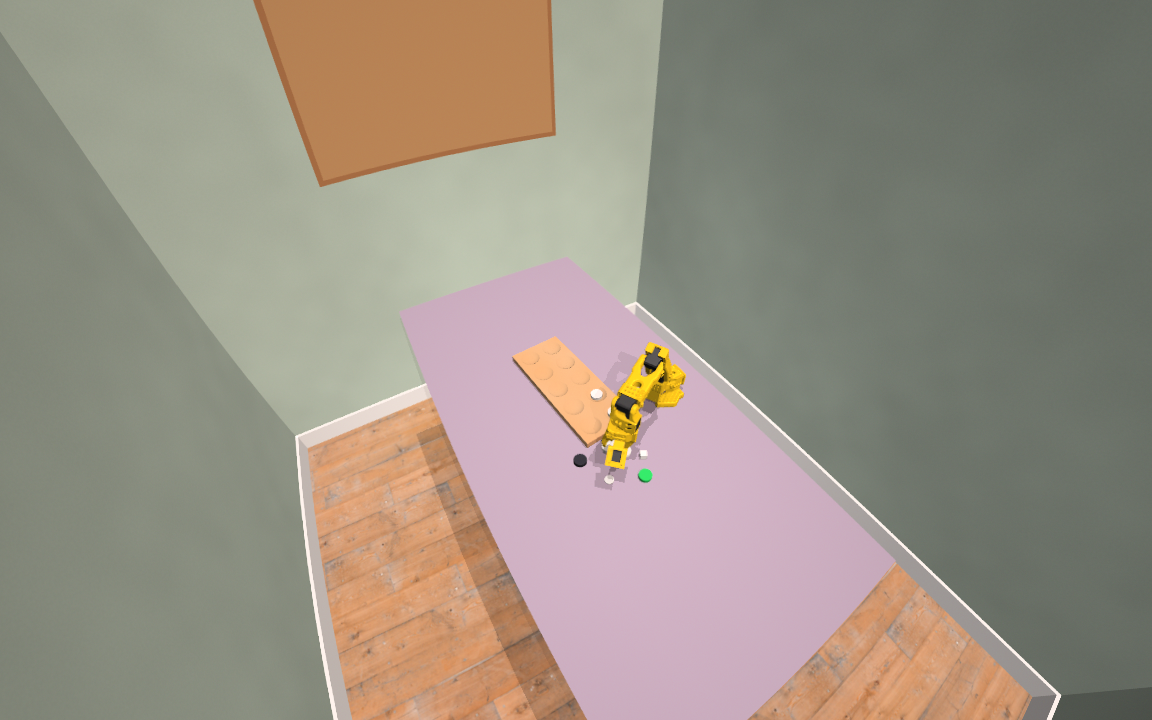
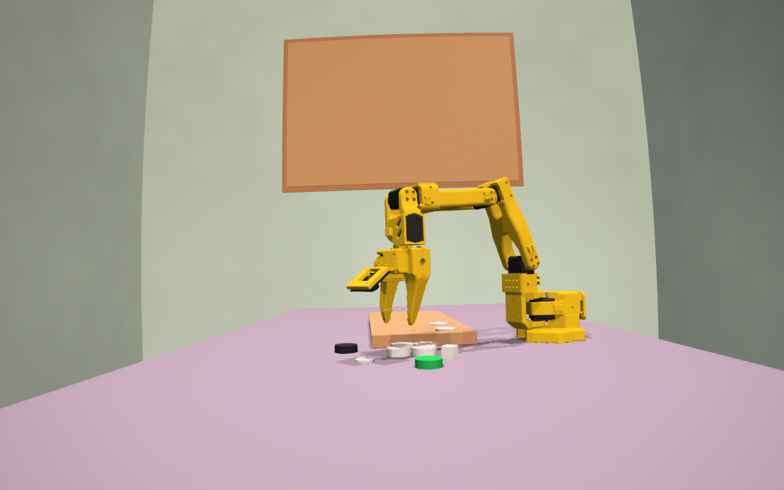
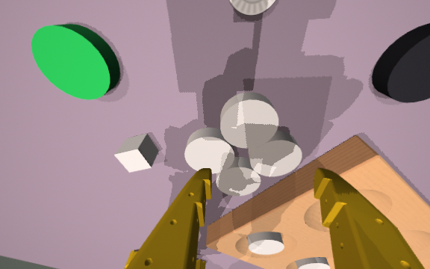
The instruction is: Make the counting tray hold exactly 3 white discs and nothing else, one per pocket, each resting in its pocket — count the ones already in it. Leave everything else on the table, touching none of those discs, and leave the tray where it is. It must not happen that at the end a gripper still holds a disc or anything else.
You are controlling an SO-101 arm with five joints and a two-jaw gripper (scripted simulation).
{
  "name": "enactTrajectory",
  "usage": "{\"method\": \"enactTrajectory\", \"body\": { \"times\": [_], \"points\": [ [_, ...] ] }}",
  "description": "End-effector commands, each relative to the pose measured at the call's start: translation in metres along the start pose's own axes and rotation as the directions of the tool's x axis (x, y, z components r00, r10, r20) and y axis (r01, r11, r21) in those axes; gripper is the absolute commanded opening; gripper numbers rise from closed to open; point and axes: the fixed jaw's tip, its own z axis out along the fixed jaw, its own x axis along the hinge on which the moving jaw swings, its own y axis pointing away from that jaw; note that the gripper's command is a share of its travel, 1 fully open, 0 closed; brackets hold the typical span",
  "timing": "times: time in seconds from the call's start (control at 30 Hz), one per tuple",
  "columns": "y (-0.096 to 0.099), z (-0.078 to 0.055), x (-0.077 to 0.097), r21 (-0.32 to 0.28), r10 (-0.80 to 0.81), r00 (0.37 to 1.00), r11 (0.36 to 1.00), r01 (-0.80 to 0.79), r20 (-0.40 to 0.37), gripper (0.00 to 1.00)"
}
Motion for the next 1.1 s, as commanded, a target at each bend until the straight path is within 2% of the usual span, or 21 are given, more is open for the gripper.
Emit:
{"method": "enactTrajectory", "body": {
  "times": [0.0,0.6,0.9,1.07],
  "points": [
    [0.0,-0.018,-0.01,0.024,-0.018,0.997,1.0,0.016,0.08,0.27],
    [-0.001,-0.017,-0.01,0.024,-0.018,0.997,1.0,0.016,0.08,0.27],
    [-0.001,0.005,-0.012,0.024,-0.018,0.997,1.0,0.016,0.08,0.27],
    [-0.001,0.008,-0.012,0.024,-0.018,0.997,1.0,0.016,0.08,0.27]
  ]
}}
